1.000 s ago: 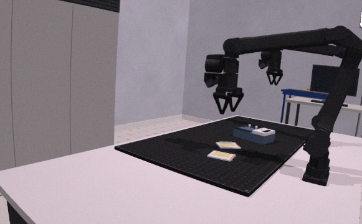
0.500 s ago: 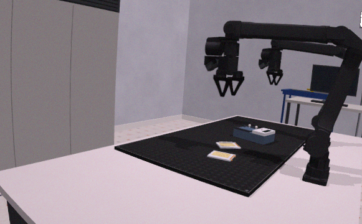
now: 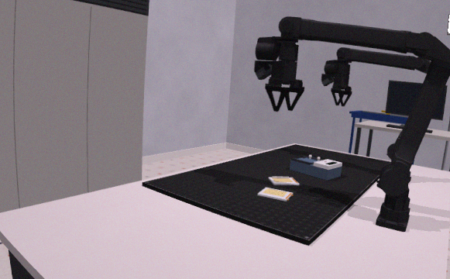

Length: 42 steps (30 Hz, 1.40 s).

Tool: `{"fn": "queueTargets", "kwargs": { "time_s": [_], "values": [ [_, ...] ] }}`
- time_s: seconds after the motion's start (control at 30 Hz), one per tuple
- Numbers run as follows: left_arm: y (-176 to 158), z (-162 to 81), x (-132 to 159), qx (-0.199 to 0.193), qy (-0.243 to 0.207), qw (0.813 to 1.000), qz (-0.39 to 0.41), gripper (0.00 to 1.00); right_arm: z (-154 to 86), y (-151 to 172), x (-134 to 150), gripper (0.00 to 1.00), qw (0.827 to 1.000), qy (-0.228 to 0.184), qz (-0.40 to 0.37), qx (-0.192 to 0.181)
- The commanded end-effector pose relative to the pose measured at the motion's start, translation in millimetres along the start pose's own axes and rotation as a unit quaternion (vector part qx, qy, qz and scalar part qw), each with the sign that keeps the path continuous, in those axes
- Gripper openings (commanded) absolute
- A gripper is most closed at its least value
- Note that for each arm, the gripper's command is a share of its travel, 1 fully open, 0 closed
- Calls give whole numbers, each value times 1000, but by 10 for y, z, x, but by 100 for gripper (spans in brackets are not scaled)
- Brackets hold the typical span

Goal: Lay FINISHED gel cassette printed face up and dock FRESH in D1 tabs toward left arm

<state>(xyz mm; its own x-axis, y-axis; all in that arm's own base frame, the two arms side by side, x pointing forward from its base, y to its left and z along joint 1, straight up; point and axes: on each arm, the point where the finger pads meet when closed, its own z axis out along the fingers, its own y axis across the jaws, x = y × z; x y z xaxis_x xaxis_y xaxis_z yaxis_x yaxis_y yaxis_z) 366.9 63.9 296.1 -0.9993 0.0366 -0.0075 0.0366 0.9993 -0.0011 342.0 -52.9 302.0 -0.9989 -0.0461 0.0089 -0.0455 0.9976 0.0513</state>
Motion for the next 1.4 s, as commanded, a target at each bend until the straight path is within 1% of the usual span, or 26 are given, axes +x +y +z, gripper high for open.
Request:
{"fn": "queueTargets", "kwargs": {
  "time_s": [0.0, 0.23, 0.27, 0.4, 0.47, 0.53, 0.67, 0.73, 0.9, 1.0, 1.07, 1.13, 1.2, 1.23, 1.3, 1.37],
  "values": [
    [53, -256, -87, -6, -26, 1000, 0, 100, -235, -12, -136, 100, 1000, -21, -7, 3],
    [53, -256, -87, -6, -26, 1000, 0, 100, -235, -12, -136, 100, 1000, -21, -7, 3],
    [32, -231, -125, -11, -22, 1000, -15, 98, -235, -12, -136, 100, 1000, -21, -7, 3],
    [-57, -111, -258, -31, -19, 996, -76, 98, -235, -12, -136, 100, 1000, -21, -7, 3],
    [-101, -51, -324, -31, -19, 996, -76, 98, -235, -12, -136, 100, 1000, -21, -7, 3],
    [-149, 17, -380, -40, -26, 994, -101, 98, -235, -12, -136, 100, 1000, -21, -7, 3],
    [-247, 159, -480, -48, -34, 990, -126, 98, -235, -12, -136, 100, 1000, -21, -7, 3],
    [-247, 159, -480, -48, -34, 990, -126, 98, -235, -12, -136, 100, 1000, -21, -7, 3],
    [-380, 345, -581, -62, -54, 981, -177, 98, -235, -12, -136, 100, 1000, -21, -7, 3],
    [-462, 458, -638, -62, -54, 981, -177, 98, -235, -12, -136, 100, 1000, -21, -7, 3],
    [-518, 534, -669, -67, -65, 975, -202, 98, -235, -12, -136, 100, 1000, -21, -7, 3],
    [-575, 610, -701, -67, -65, 975, -202, 98, -235, -12, -136, 100, 1000, -21, -7, 3],
    [-634, 686, -728, -71, -77, 968, -227, 98, -235, -12, -136, 100, 1000, -21, -7, 3],
    [-664, 724, -741, -71, -77, 968, -227, 98, -235, -12, -136, 100, 1000, -21, -7, 3],
    [-664, 724, -741, -71, -77, 968, -227, 98, -235, -12, -136, 100, 1000, -21, -7, 3],
    [-725, 801, -762, -74, -89, 961, -252, 98, -235, -12, -136, 100, 1000, -21, -7, 3]
  ]
}}
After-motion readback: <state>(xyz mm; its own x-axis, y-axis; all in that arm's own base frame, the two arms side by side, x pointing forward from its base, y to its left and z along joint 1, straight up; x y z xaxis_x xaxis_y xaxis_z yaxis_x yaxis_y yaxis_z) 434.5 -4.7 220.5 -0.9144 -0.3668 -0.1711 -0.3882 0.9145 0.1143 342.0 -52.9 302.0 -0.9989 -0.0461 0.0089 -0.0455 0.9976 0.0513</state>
